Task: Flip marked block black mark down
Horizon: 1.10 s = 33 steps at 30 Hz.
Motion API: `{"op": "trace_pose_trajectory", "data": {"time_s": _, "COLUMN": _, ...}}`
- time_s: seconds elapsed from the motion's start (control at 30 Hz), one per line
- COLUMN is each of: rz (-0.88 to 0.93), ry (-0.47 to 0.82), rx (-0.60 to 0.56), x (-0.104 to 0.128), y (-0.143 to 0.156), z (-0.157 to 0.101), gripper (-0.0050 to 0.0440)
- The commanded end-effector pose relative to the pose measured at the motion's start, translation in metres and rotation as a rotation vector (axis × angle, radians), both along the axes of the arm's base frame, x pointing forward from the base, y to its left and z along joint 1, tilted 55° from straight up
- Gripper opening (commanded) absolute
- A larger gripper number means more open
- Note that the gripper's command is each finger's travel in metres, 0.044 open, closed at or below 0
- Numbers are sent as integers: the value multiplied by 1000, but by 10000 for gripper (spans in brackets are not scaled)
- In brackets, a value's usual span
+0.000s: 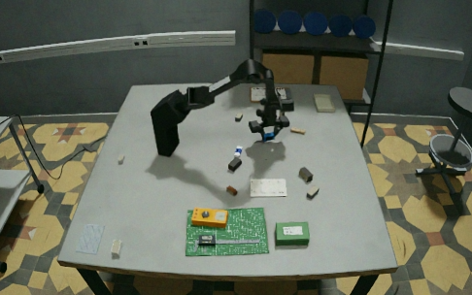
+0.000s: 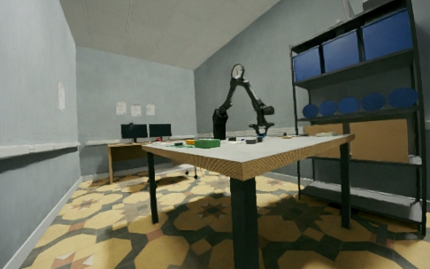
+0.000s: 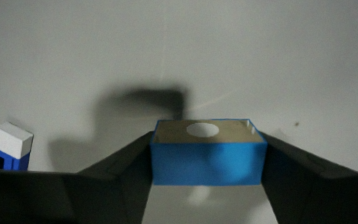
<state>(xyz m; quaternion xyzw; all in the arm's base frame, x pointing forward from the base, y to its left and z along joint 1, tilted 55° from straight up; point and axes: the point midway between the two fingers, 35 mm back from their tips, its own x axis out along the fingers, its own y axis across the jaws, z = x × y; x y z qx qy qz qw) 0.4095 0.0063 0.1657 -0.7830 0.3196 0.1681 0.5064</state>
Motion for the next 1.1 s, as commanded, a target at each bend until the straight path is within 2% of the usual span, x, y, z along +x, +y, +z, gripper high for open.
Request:
{"op": "trace_pose_trajectory", "data": {"time_s": 0.0, "rz": 38, "ry": -21, "rx": 38, "x": 0, "y": 0, "z": 14, "gripper": -50}}
{"op": "trace_pose_trajectory", "data": {"time_s": 0.23, "rz": 178, "ry": 43, "rx": 170, "x": 0, "y": 5, "z": 9, "gripper": -50}}
{"op": "trace_pose_trajectory", "data": {"time_s": 0.3, "rz": 178, "ry": 43, "rx": 170, "x": 0, "y": 5, "z": 9, "gripper": -50}}
{"op": "trace_pose_trajectory", "data": {"time_s": 0.33, "rz": 203, "ry": 69, "rx": 195, "x": 1, "y": 5, "z": 3, "gripper": -50}}
{"op": "trace_pose_trajectory", "data": {"time_s": 0.8, "rz": 592, "ry": 224, "rx": 575, "x": 1, "y": 14, "z": -2, "gripper": -50}}
{"op": "trace_pose_trajectory", "data": {"time_s": 1.07, "rz": 682, "ry": 260, "rx": 665, "x": 2, "y": 16, "z": -4, "gripper": -50}}
